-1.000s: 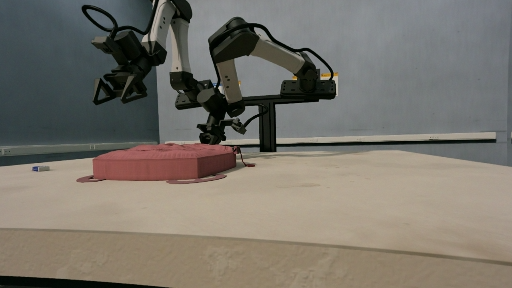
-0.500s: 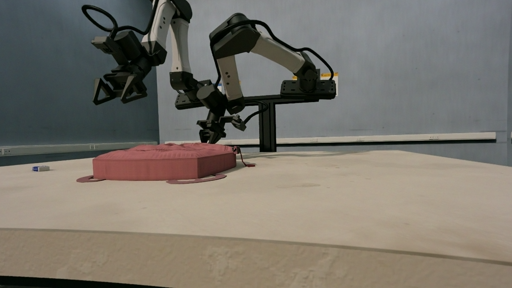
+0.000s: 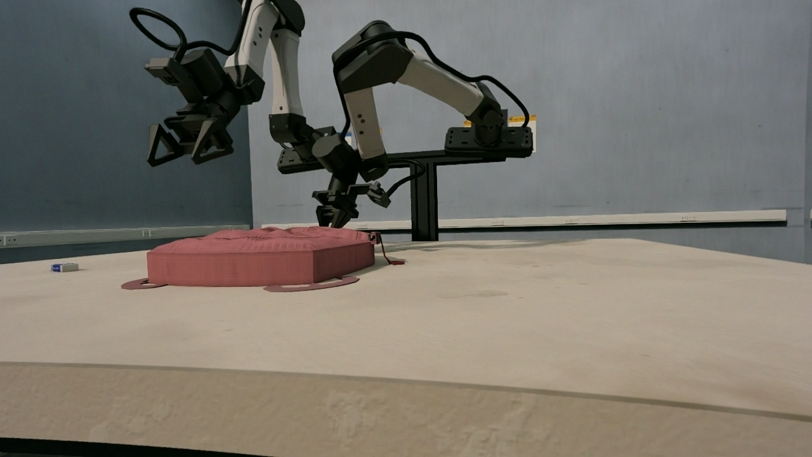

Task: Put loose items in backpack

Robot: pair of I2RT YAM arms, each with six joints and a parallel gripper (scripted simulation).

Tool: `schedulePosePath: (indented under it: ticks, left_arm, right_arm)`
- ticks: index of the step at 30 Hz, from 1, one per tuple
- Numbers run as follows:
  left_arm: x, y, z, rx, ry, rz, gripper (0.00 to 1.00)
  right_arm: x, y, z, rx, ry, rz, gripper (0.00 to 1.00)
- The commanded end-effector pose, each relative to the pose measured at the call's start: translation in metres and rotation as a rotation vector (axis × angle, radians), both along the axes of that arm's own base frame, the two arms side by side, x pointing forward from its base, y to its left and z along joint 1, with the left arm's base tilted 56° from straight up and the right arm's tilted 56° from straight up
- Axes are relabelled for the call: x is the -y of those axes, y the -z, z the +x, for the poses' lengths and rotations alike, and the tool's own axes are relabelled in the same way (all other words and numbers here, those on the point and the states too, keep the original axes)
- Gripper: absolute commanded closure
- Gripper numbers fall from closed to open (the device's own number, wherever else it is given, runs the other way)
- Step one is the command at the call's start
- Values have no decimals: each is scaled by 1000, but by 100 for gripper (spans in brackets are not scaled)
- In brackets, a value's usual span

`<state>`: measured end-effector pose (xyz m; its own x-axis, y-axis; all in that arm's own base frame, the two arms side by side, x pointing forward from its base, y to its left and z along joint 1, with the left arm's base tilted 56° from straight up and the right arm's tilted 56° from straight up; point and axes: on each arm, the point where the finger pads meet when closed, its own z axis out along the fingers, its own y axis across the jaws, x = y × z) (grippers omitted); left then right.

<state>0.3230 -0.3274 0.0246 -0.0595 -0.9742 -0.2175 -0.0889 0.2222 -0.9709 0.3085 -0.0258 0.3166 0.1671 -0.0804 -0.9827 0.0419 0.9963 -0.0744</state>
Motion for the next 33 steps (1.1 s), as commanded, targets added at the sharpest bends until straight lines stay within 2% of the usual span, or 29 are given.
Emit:
schedulePosePath:
  ticks: [1,27,28,29,30,33]
  left_arm:
    - [2,-22,0,30,-10,-61,100]
    - [2,-22,0,30,-10,-61,100]
    - [4,-13,-2,17,3,-33,100]
    - [1,-23,2,30,-12,-61,100]
    - [7,-22,-8,25,9,-55,100]
    - [8,-24,-9,25,9,-57,100]
  right_arm:
    - [2,-7,-4,25,0,2,10]
    - [2,-7,-4,25,0,2,10]
    - [2,-7,-4,25,0,2,10]
    - [2,-7,-4,25,0,2,10]
    - [2,-7,-4,25,0,2,10]
    - [2,-7,-4,25,0,2,10]
